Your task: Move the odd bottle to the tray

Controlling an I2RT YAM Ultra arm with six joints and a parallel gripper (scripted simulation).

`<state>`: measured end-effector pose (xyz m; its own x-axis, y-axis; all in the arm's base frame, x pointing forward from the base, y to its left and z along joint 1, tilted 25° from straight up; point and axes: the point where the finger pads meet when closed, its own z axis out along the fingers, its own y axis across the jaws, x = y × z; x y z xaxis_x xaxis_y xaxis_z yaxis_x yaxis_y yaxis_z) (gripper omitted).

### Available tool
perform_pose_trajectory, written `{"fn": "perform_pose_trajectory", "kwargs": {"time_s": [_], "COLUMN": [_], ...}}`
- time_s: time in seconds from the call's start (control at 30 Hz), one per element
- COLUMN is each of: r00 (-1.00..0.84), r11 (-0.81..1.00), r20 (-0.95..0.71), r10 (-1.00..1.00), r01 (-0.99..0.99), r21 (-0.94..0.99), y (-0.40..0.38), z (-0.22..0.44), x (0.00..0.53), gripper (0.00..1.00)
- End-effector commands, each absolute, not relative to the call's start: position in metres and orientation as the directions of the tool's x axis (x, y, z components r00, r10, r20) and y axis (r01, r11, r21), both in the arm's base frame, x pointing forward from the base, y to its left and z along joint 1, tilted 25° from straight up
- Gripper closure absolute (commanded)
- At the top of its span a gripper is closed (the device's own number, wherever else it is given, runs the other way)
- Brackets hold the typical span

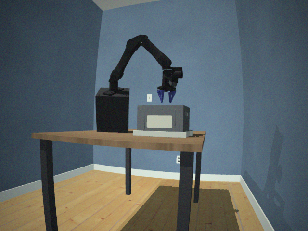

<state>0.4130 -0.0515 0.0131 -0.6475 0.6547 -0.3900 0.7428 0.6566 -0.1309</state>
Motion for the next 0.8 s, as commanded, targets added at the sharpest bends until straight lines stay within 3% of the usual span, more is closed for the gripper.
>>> {"fn": "perform_pose_trajectory", "kwargs": {"time_s": [0.0,0.77], "r00": [-0.655,-0.646], "r11": [0.663,0.666], "r20": [-0.39,-0.41], "r10": [0.647,0.644], "r01": [0.736,0.737], "r21": [-0.137,-0.113], "y": [-0.053,-0.058], "z": [0.003,-0.003], "x": [0.413,0.423], "gripper": [0.39,0.39]}}
